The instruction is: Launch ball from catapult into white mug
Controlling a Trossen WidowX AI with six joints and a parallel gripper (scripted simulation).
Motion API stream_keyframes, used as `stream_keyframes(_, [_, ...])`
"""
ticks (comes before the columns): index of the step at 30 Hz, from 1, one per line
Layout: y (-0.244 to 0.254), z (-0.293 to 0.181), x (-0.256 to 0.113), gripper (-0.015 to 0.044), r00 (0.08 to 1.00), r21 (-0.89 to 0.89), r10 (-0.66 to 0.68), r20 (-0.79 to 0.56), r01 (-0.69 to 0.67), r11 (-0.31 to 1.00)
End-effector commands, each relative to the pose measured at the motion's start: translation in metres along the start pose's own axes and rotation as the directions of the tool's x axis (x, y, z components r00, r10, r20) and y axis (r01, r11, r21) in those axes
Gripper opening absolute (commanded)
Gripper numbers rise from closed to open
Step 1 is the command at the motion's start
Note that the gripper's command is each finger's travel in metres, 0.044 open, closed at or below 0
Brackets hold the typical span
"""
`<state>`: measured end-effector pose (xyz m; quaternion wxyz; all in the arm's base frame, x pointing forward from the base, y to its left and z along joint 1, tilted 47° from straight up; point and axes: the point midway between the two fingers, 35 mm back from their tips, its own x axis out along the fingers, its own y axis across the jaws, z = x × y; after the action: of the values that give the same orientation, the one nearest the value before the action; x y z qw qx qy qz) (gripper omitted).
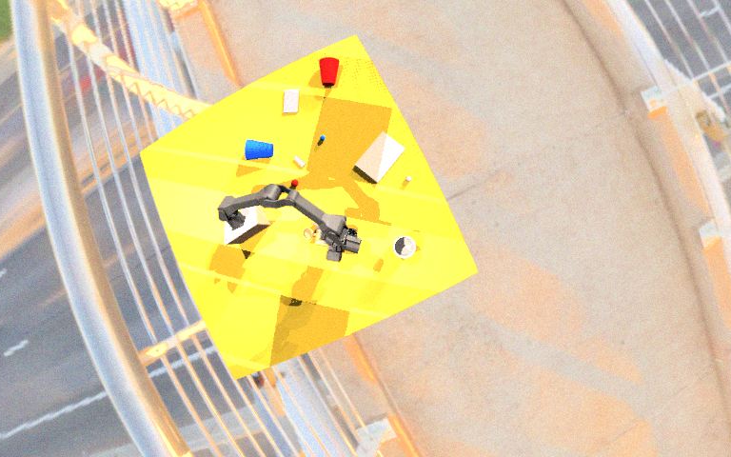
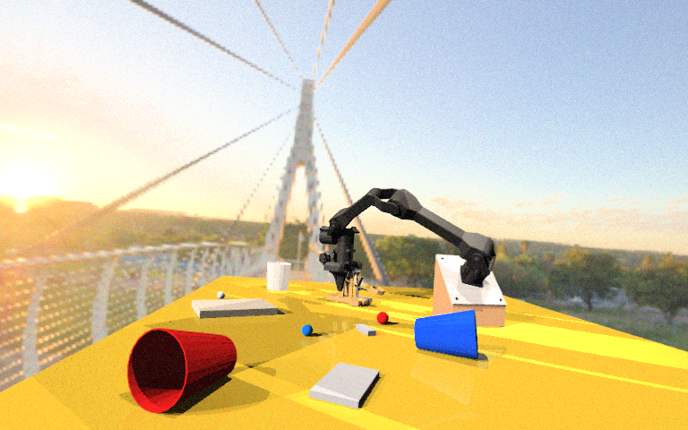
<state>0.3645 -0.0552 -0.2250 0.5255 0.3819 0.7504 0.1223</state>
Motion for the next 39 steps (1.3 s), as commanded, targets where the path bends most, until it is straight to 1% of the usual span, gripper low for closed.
stream_keyframes(1, [0.000, 0.000, -0.001, 0.0000, 1.000, -0.001, 0.000, 0.001, 0.000, 1.000])
stream_keyframes(5, [0.000, 0.000, -0.001, 0.0000, 1.000, -0.001, 0.000, 0.001, 0.000, 1.000])
stream_keyframes(18, [0.000, 0.000, -0.001, 0.0341, 1.000, -0.001, 0.000, 0.001, 0.000, 1.000])
stream_keyframes(20, [0.000, 0.002, -0.010, 0.0394, 1.000, -0.001, -0.001, 0.002, 0.001, 1.000])
stream_keyframes(22, [0.000, 0.004, -0.036, 0.0440, 1.000, 0.000, -0.003, 0.004, 0.003, 1.000])
stream_keyframes(26, [-0.002, 0.001, -0.093, 0.0440, 1.000, 0.002, -0.005, 0.004, 0.005, 1.000])
stream_keyframes(28, [-0.002, 0.000, -0.102, 0.0440, 1.000, 0.002, -0.005, 0.004, 0.005, 1.000])
stream_keyframes(29, [-0.001, 0.003, -0.084, 0.0440, 1.000, 0.008, -0.001, 0.007, 0.001, 1.000])
stream_keyframes(32, [-0.001, 0.003, -0.084, 0.0440, 1.000, 0.008, -0.001, 0.007, 0.001, 1.000])
stream_keyframes(35, [-0.003, -0.003, -0.096, 0.0440, 1.000, 0.010, 0.001, 0.005, -0.001, 1.000])
stream_keyframes(36, [-0.003, -0.002, -0.094, 0.0440, 1.000, 0.010, 0.001, 0.005, -0.001, 1.000])
stream_keyframes(39, [-0.002, -0.001, -0.066, 0.0440, 1.000, 0.009, 0.002, 0.005, -0.002, 1.000])
